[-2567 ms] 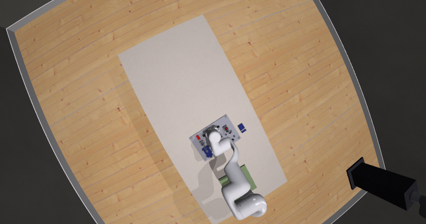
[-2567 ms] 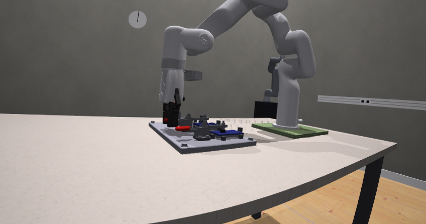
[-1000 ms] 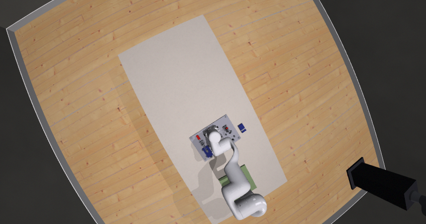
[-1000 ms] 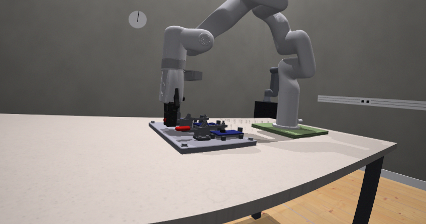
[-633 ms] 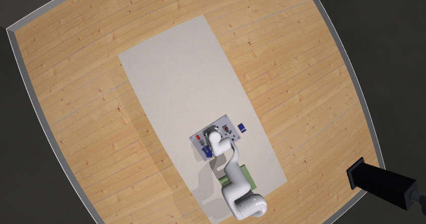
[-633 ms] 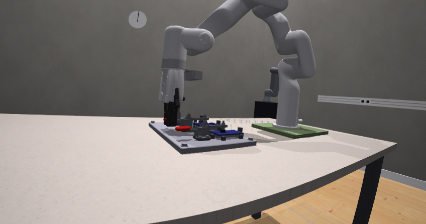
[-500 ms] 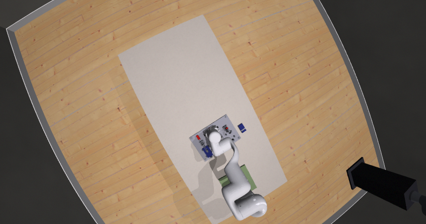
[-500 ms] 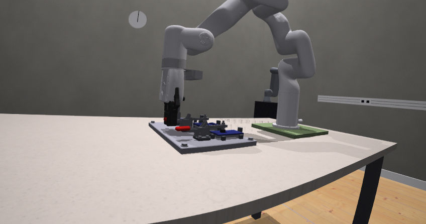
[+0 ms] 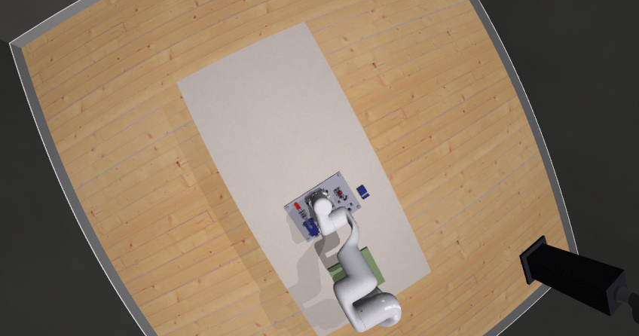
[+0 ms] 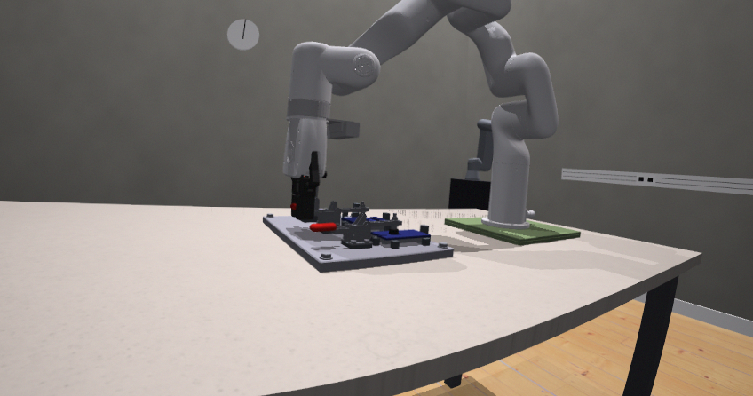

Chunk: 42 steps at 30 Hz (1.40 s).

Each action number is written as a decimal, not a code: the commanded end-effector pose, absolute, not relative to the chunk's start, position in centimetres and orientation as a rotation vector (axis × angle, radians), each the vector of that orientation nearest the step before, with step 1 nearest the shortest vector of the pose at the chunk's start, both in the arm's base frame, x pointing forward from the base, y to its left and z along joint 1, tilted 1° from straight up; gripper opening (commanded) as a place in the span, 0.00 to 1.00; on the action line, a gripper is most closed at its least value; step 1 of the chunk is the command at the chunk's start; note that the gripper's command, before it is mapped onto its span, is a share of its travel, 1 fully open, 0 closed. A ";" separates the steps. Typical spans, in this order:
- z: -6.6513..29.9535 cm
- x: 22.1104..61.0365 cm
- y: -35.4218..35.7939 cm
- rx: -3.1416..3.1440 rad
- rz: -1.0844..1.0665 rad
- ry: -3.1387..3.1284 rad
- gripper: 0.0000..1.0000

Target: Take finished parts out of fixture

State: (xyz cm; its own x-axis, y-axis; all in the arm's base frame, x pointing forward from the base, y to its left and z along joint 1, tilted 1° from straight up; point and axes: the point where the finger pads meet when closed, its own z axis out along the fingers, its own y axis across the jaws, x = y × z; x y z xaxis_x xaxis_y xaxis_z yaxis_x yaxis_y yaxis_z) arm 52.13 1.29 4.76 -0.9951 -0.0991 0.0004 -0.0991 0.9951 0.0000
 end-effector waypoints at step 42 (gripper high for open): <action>7.1 49.8 1.0 0.156 0.000 -3.142 0.00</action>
